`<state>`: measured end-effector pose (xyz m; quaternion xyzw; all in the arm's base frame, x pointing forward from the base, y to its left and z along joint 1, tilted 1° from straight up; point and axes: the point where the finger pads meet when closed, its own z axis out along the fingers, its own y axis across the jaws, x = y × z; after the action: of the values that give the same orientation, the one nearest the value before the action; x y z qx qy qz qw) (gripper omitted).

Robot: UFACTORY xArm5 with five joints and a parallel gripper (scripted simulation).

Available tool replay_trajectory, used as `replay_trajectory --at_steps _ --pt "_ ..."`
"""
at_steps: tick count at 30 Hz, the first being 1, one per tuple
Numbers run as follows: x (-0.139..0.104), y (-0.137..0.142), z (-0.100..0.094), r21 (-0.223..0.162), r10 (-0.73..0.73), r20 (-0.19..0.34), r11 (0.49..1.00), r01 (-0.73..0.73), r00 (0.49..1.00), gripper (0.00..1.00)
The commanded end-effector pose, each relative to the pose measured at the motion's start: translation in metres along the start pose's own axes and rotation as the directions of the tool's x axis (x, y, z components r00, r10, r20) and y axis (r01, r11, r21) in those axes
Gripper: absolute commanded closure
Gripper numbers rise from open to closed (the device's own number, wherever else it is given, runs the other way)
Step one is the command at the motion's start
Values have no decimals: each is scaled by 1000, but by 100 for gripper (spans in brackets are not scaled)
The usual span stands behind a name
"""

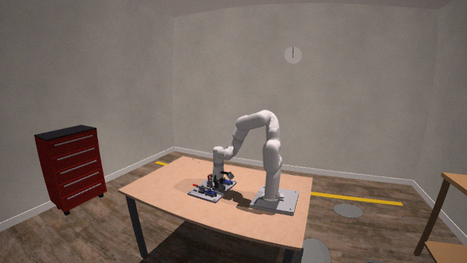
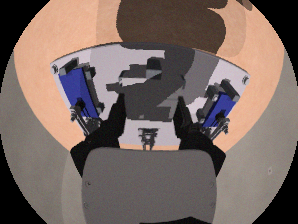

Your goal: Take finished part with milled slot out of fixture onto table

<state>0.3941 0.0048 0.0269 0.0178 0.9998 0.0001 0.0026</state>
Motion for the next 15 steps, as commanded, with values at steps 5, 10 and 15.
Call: replay_trajectory --at_steps 5,10,15 --pt "-1 0 -11 0 0 4 1000 0 1000 100" --pt "-1 0 -14 0 0 4 1000 0 1000 100" --pt "-1 0 -19 0 0 4 1000 0 1000 100"
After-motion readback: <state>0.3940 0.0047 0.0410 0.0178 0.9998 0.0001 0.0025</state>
